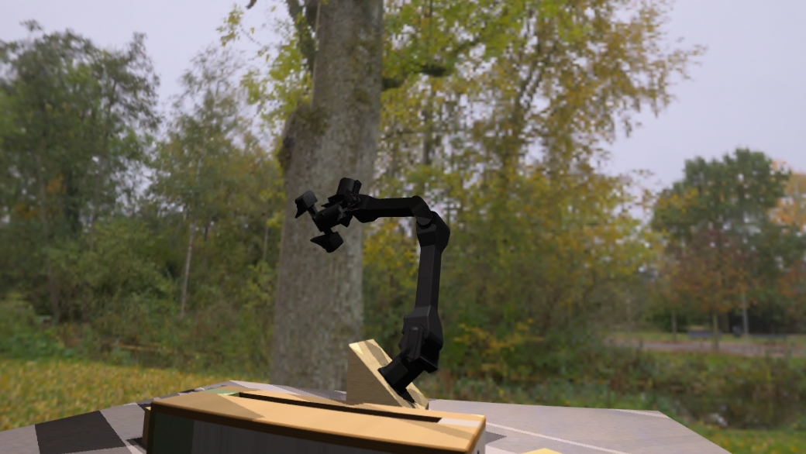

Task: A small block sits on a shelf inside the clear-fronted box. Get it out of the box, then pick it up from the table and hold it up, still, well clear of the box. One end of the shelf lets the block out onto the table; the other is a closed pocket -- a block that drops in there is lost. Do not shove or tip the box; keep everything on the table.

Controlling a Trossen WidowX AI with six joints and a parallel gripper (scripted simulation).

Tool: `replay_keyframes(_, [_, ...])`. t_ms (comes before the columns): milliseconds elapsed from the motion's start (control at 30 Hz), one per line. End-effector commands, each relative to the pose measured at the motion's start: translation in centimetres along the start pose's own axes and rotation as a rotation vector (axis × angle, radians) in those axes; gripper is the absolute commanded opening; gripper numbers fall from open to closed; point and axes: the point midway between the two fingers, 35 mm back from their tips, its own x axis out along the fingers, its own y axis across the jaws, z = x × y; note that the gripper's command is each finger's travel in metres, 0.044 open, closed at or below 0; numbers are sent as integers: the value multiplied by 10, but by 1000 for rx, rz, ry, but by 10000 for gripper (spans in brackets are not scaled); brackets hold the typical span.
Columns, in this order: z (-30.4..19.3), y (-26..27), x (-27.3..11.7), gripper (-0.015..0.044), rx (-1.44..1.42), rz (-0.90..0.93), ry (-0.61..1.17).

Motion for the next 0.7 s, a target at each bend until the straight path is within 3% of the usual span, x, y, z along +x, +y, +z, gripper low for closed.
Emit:
replay_keyframes(0, [-42,42,-22,400,-218,70,91])
replay_keyframes(367, [-180,139,-118,400,-902,375,296])
replay_keyframes(667, [-273,154,-203,400,-1390,552,399])
